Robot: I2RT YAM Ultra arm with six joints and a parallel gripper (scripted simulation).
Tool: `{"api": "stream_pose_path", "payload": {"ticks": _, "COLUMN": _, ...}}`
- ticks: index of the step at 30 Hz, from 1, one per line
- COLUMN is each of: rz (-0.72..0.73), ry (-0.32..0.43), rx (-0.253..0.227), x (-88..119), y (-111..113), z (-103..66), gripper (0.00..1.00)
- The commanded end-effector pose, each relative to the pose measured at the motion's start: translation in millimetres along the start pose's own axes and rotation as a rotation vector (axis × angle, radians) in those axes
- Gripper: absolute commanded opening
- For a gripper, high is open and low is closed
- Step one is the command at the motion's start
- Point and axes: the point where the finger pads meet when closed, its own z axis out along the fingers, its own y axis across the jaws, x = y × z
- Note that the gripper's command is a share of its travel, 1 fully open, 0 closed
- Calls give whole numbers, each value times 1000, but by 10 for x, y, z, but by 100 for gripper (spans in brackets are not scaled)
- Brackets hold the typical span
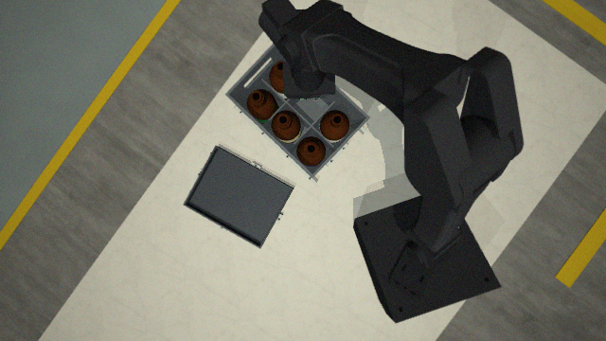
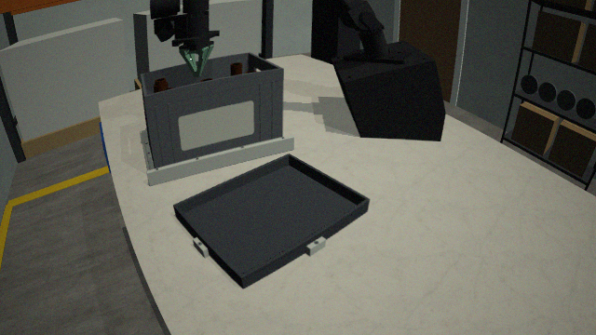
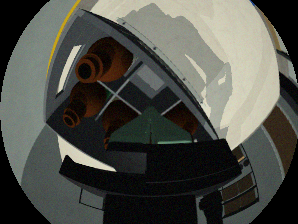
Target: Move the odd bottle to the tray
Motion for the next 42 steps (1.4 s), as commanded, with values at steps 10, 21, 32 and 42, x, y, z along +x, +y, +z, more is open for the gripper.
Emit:
{"api": "stream_pose_path", "payload": {"ticks": 10, "rz": 4, "ry": -40, "rx": -25, "x": -86, "y": 26, "z": -112, "gripper": 0}}
{"api": "stream_pose_path", "payload": {"ticks": 21, "rz": 4, "ry": -40, "rx": -25, "x": -86, "y": 26, "z": -112, "gripper": 61}}
{"api": "stream_pose_path", "payload": {"ticks": 32, "rz": 4, "ry": -40, "rx": -25, "x": -86, "y": 26, "z": -112, "gripper": 61}}
{"api": "stream_pose_path", "payload": {"ticks": 42, "rz": 4, "ry": -40, "rx": -25, "x": -86, "y": 26, "z": -112, "gripper": 61}}
